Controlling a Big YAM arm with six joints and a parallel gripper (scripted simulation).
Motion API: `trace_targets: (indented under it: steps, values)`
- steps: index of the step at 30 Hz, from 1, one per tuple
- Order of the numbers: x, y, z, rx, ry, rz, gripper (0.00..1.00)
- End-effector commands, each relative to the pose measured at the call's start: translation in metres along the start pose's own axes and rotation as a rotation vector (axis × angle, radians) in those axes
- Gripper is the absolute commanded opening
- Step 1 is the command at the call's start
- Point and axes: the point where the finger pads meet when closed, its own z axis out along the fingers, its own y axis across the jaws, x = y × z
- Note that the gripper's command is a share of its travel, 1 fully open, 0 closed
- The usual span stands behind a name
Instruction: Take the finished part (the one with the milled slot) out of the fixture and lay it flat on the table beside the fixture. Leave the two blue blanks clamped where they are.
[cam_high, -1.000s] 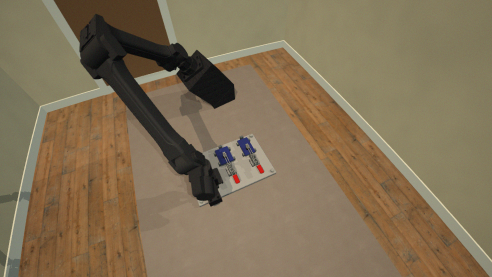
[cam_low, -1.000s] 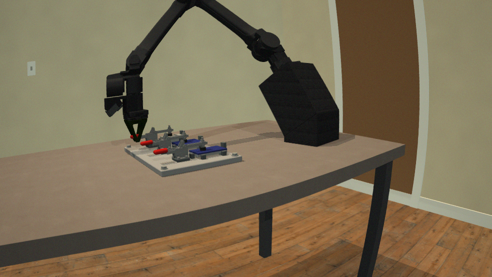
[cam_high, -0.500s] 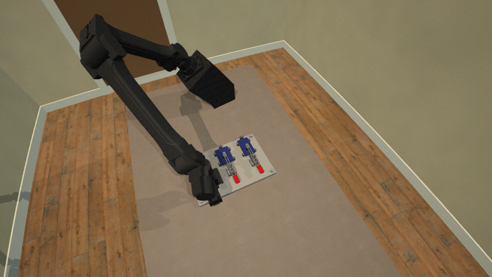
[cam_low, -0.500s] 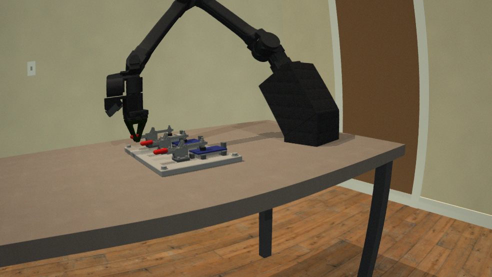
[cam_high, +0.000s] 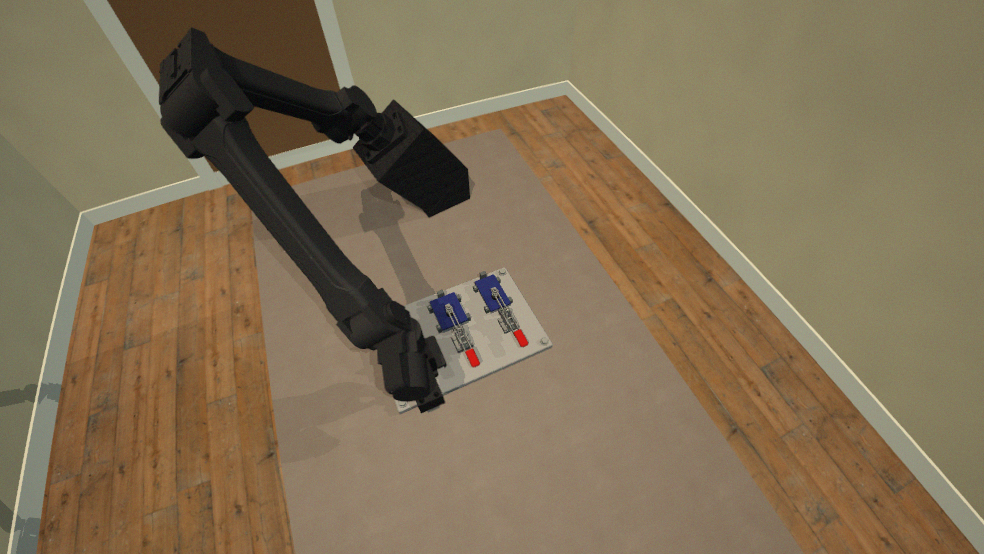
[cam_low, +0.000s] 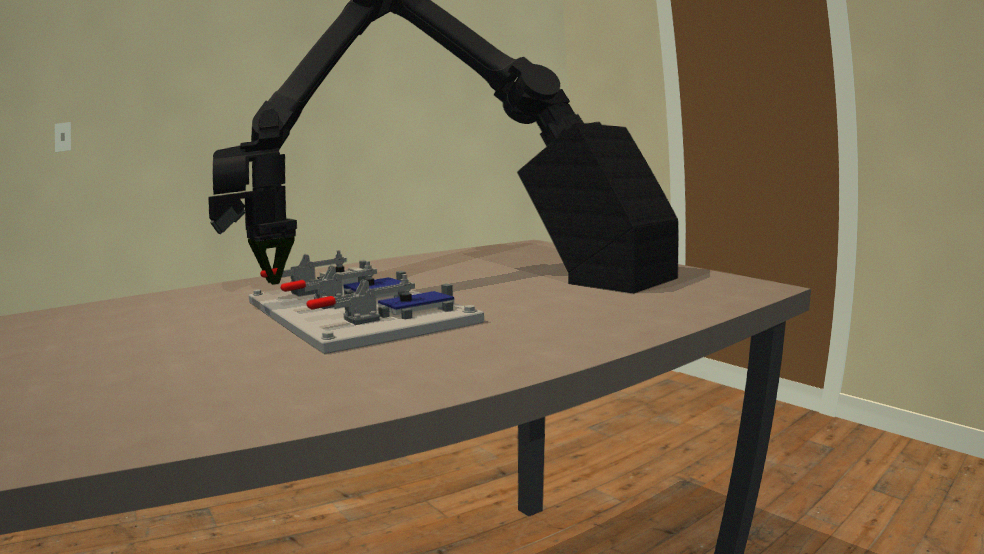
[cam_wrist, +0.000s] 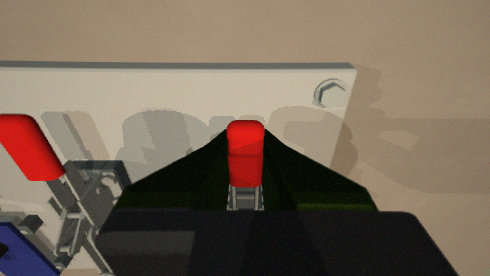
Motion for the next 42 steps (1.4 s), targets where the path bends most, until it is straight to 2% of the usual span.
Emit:
trace_targets:
  steps: [1, 16, 42]
  values:
    - [-0.013, -0.01, -0.01, 0.005, -0.025, 0.03, 0.0]
    - [-0.005, 0.002, -0.022, 0.001, -0.023, 0.003, 0.0]
    - [0.005, 0.002, -0.035, 0.003, -0.022, 0.003, 0.0]
